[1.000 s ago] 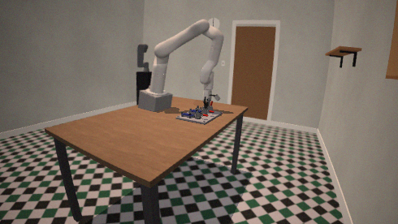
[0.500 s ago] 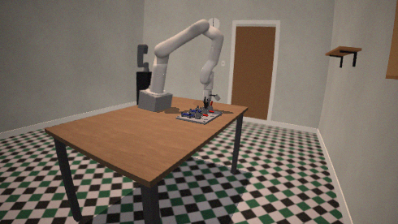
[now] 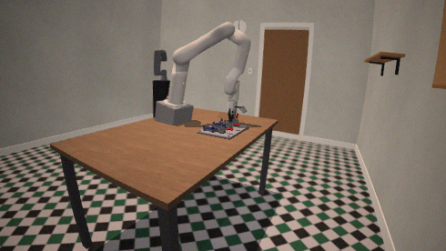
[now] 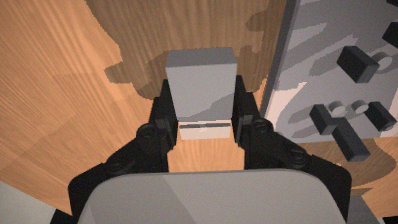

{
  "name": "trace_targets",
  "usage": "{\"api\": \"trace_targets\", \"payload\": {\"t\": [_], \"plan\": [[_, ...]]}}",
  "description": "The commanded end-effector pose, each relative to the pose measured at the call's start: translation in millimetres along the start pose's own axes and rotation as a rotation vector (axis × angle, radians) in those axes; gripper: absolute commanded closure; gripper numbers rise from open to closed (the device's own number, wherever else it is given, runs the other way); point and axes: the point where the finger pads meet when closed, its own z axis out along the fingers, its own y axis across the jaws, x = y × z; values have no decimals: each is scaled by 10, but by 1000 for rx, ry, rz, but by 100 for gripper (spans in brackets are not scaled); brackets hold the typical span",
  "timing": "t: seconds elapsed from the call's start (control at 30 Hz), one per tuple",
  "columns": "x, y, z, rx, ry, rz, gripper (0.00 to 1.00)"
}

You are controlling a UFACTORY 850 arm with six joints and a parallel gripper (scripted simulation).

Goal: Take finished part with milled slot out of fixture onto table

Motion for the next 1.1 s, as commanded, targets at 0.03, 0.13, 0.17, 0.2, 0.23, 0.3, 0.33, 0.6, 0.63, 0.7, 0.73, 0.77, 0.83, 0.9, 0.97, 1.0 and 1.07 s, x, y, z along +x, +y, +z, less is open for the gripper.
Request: {"api": "trace_targets", "payload": {"t": [0.03, 0.13, 0.17, 0.2, 0.23, 0.3, 0.33, 0.6, 0.63, 0.7, 0.73, 0.77, 0.83, 0.9, 0.97, 1.0, 1.07], "plan": [[6, -4, 13, 1, 1, 0, 100], [6, -4, 24, 1, 1, 0, 100], [6, -4, 27, 1, 1, 0, 100], [6, -4, 30, 1, 1, 0, 100], [6, -4, 33, 1, 1, 0, 100], [5, -4, 37, 1, 1, 0, 100], [5, -4, 39, 1, 1, 0, 100], [5, -4, 43, 1, 1, 0, 100], [5, -4, 43, 1, 1, 0, 100], [5, -4, 43, 1, 1, 0, 100], [5, -4, 43, 1, 1, 0, 100], [5, -4, 43, 1, 1, 0, 100], [5, -4, 43, 1, 1, 0, 100], [5, -4, 43, 1, 1, 0, 100], [5, -4, 43, 1, 1, 0, 100], [5, -4, 43, 1, 1, 0, 100], [5, -4, 43, 1, 1, 0, 31]]}}
